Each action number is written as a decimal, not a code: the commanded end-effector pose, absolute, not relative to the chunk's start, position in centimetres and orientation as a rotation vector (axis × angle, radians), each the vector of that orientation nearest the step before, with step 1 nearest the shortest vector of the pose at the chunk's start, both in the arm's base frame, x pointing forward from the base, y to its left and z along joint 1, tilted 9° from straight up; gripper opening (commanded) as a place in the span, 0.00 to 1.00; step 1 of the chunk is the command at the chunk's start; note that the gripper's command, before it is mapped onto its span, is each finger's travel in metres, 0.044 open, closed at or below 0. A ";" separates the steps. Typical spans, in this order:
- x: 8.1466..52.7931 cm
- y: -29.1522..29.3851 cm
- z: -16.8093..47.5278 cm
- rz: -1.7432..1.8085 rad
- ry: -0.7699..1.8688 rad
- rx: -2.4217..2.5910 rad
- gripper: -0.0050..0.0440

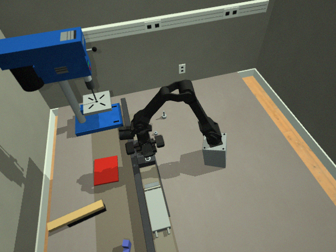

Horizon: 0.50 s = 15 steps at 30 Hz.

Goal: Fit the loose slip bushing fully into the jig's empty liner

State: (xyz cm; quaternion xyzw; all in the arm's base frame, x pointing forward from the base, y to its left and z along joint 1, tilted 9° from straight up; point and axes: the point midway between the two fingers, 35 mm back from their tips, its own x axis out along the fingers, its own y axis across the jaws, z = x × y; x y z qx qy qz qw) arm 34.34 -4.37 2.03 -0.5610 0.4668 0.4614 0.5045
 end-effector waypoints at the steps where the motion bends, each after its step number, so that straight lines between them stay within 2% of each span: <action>1: 34.8 -4.4 2.7 1.094 1.111 -1.367 0.00; 15: 34.4 -4.4 2.2 1.102 1.119 -1.364 0.00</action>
